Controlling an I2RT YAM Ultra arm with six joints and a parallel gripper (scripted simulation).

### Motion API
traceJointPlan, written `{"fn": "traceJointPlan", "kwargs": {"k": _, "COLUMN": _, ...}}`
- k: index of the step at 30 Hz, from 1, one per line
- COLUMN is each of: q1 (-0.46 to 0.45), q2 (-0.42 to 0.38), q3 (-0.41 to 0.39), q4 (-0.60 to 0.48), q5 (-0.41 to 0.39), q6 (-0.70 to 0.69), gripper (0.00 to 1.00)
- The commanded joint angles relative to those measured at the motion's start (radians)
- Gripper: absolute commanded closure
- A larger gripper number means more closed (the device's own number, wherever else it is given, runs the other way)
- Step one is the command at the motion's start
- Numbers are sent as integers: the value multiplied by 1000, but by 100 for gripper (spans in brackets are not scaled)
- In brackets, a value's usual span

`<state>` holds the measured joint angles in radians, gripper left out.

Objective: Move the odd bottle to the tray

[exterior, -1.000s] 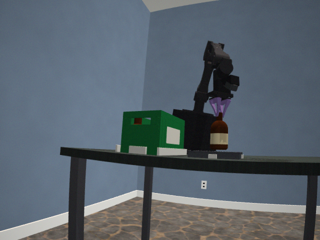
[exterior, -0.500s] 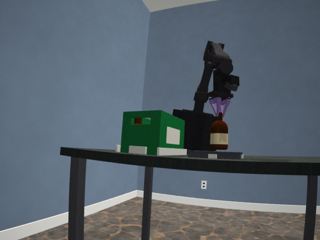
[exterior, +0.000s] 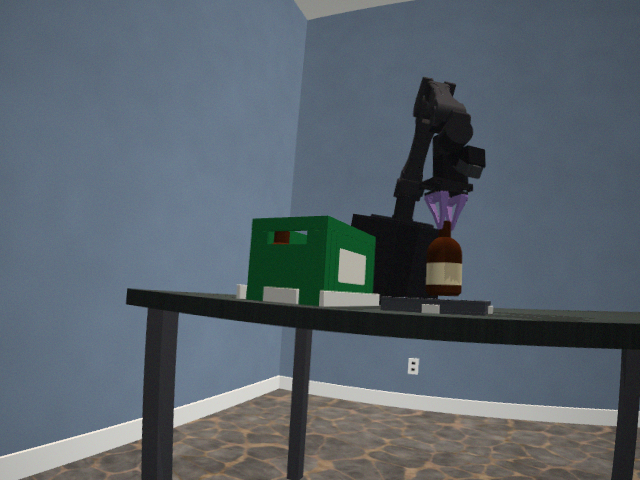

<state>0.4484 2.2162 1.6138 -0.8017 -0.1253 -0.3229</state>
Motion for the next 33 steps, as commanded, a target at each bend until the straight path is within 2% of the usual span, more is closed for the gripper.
{"fn": "traceJointPlan", "kwargs": {"k": 1, "q1": 3, "q2": -33, "q3": 1, "q4": 18, "q5": 0, "q6": 7, "gripper": 100}}
{"fn": "traceJointPlan", "kwargs": {"k": 29, "q1": 6, "q2": -44, "q3": -64, "q4": 56, "q5": 2, "q6": 13, "gripper": 100}}
{"fn": "traceJointPlan", "kwargs": {"k": 33, "q1": 6, "q2": -46, "q3": -53, "q4": 60, "q5": 2, "q6": 13, "gripper": 100}}
